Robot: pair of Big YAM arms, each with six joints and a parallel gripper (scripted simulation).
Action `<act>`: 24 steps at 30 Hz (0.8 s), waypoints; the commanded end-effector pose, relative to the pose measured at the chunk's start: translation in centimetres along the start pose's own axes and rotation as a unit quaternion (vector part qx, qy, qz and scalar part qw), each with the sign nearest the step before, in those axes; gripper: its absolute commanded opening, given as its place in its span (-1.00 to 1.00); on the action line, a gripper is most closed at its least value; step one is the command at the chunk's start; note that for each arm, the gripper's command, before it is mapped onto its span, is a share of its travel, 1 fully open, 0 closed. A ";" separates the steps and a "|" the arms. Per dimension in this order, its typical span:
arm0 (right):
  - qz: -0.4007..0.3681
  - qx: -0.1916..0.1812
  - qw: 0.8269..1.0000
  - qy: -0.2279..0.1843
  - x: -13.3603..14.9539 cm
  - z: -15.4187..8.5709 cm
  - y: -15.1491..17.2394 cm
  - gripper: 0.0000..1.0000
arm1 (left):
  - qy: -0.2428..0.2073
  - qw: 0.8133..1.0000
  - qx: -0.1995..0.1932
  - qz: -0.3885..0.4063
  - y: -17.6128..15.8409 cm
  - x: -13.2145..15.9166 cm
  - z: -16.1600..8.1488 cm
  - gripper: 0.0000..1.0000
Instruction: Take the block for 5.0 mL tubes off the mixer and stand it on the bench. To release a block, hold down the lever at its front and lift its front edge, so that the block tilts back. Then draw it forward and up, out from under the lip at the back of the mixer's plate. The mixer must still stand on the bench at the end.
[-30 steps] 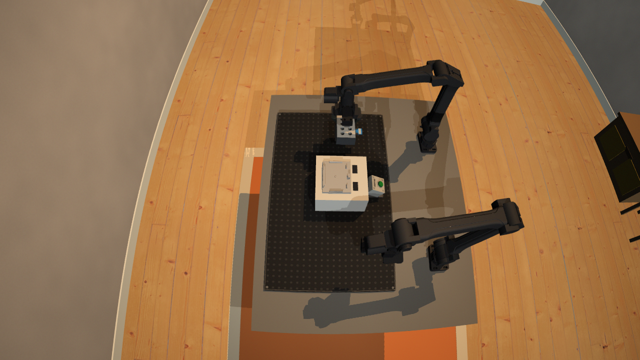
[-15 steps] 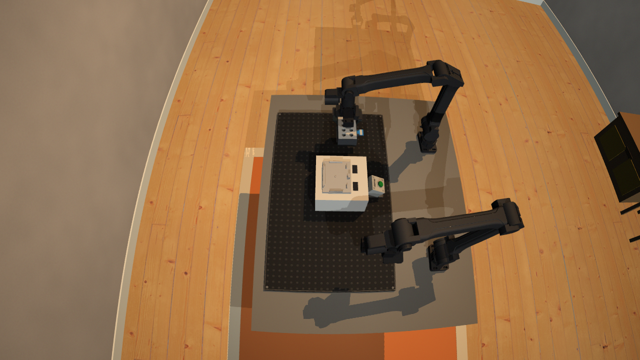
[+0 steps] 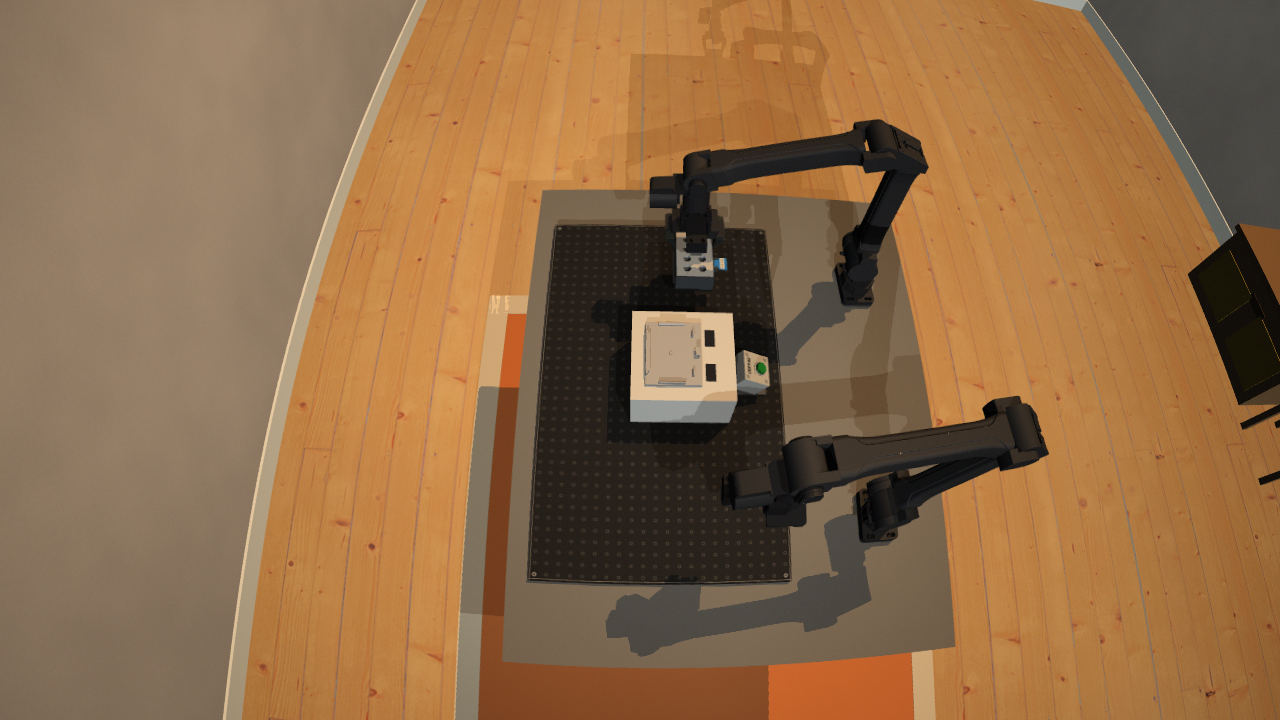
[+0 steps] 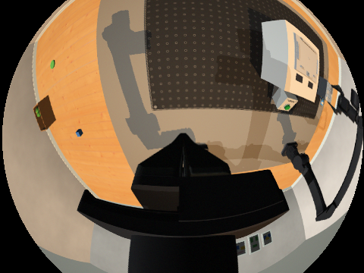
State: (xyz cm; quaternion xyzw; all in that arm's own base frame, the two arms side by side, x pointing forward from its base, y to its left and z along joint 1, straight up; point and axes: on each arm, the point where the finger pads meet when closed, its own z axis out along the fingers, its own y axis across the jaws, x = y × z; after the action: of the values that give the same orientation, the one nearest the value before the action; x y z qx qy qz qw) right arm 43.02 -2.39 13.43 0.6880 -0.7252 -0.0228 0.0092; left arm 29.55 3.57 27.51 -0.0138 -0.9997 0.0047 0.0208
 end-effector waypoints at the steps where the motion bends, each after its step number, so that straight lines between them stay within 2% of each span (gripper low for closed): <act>1: -0.016 0.057 0.998 -0.002 -0.9 -4.7 -3.2 -1.00 | -0.006 1.000 0.000 0.000 -0.2 -0.8 0.1 -1.00; 14: -0.004 0.065 0.998 -0.005 0.1 -5.0 -4.0 -1.00 | -0.006 1.000 0.000 0.000 -0.2 -0.8 0.0 -1.00; 24: -0.016 0.070 0.997 -0.005 -1.1 -6.1 -3.5 -1.00 | -0.006 1.000 0.000 0.000 -0.2 -0.8 0.0 -1.00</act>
State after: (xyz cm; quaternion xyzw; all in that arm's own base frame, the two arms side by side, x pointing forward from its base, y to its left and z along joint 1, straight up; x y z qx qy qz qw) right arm 43.06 -2.24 13.31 0.6895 -0.7238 -0.0231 0.0099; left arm 29.59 3.58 27.51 -0.0138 -0.9997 0.0046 0.0199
